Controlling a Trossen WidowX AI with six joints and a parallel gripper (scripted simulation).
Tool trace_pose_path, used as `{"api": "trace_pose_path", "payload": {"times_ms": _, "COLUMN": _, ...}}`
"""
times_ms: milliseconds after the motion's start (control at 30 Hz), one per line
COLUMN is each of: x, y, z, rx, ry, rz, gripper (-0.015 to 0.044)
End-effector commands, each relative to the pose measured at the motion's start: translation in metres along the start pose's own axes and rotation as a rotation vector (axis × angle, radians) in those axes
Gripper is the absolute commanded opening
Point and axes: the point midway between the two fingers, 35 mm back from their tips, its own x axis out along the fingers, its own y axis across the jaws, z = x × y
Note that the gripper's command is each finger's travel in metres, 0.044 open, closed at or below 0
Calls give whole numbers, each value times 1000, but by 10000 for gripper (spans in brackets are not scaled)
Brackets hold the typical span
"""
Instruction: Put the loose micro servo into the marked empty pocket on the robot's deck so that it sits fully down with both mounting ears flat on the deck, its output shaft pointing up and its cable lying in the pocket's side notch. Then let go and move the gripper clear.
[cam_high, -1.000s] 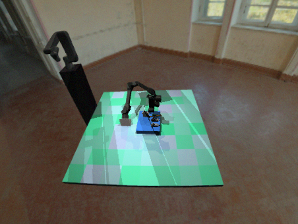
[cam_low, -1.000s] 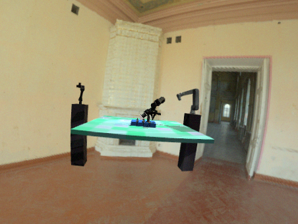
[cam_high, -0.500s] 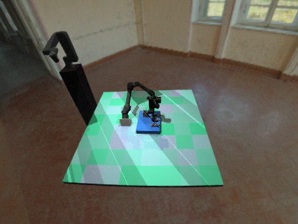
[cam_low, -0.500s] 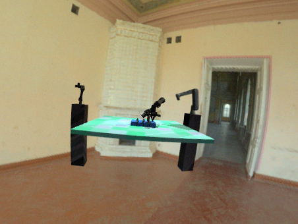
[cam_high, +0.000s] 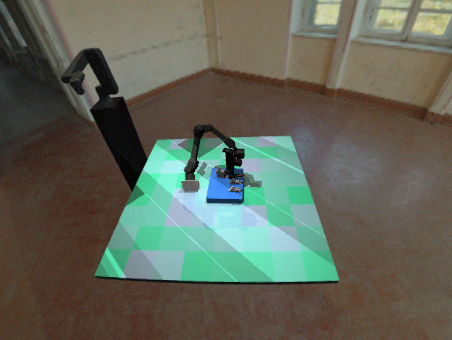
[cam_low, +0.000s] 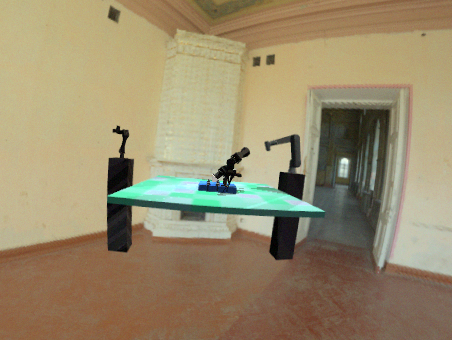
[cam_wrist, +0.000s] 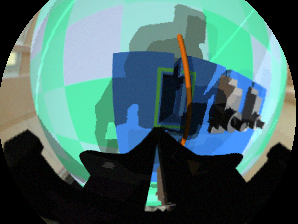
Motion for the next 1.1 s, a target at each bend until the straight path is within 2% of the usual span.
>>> {"api": "trace_pose_path", "payload": {"times_ms": 0, "x": 2, "y": -10, "z": 0, "rx": 4, "ry": 7, "rz": -3, "gripper": 0}}
{"api": "trace_pose_path", "payload": {"times_ms": 1067, "x": 2, "y": -62, "z": -2, "rx": 3, "ry": 8, "rz": -2, "gripper": 0}}
